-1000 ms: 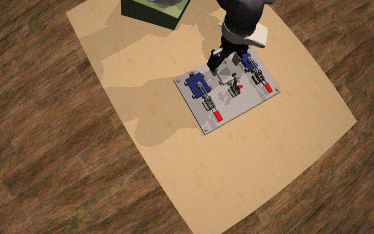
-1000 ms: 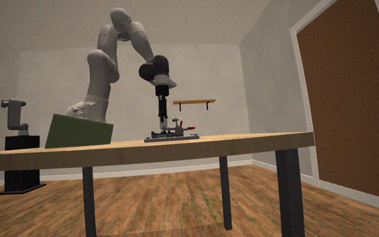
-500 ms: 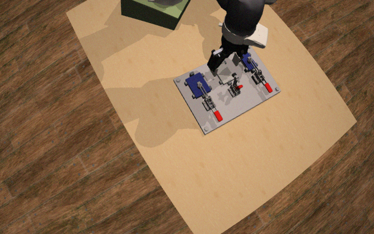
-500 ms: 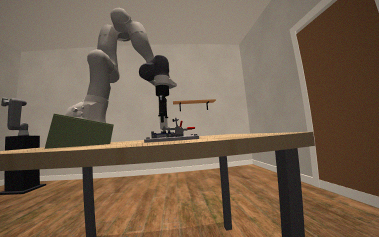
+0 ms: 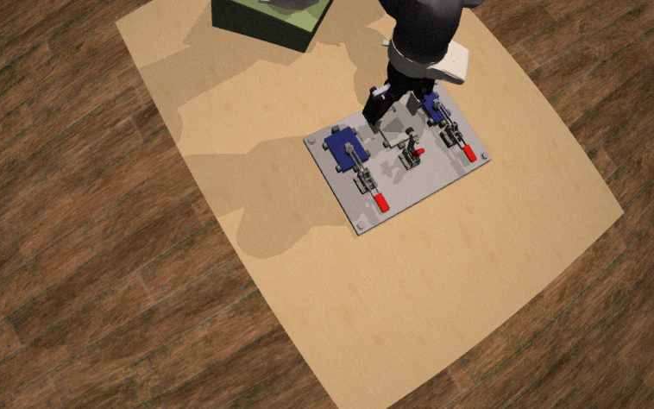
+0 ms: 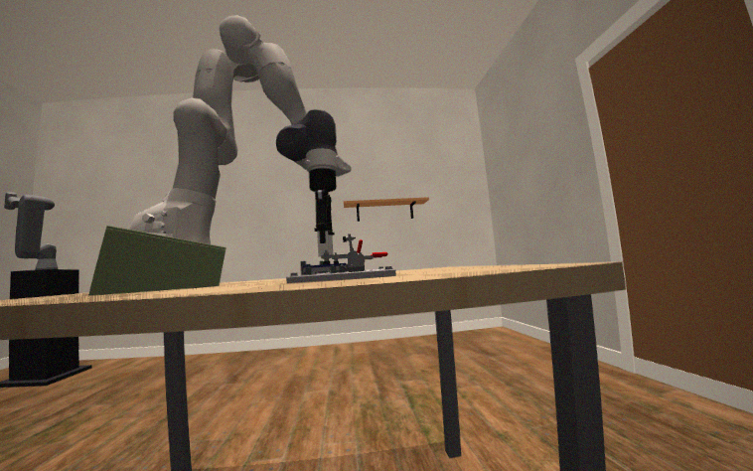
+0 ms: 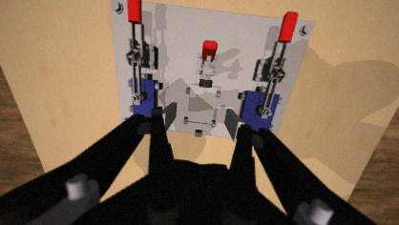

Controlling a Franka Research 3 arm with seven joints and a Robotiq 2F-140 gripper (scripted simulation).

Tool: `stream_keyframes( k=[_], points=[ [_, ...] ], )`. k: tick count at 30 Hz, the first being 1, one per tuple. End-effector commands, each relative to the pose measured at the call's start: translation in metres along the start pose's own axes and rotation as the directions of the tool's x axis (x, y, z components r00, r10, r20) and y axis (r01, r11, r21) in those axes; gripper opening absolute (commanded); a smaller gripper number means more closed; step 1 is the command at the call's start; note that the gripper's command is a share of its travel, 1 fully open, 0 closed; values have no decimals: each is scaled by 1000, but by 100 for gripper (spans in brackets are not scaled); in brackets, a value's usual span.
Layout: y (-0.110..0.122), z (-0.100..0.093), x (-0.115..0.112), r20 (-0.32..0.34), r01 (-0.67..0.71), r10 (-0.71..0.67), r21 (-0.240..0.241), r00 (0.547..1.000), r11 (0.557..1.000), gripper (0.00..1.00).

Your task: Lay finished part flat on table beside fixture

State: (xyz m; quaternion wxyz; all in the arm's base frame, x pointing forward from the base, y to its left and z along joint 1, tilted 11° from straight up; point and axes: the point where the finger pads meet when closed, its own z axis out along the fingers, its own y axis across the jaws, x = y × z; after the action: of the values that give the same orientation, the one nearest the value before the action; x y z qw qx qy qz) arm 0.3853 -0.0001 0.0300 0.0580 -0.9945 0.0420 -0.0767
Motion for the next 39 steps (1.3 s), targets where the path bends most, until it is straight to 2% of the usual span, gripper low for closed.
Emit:
stream_keyframes(
  k=[1, 39],
  points=[
    [0, 0, 1, -2, 4, -4, 0, 1000, 1000, 58],
    [0, 5, 1, -2, 4, -4, 0, 1000, 1000, 58]
  ],
)
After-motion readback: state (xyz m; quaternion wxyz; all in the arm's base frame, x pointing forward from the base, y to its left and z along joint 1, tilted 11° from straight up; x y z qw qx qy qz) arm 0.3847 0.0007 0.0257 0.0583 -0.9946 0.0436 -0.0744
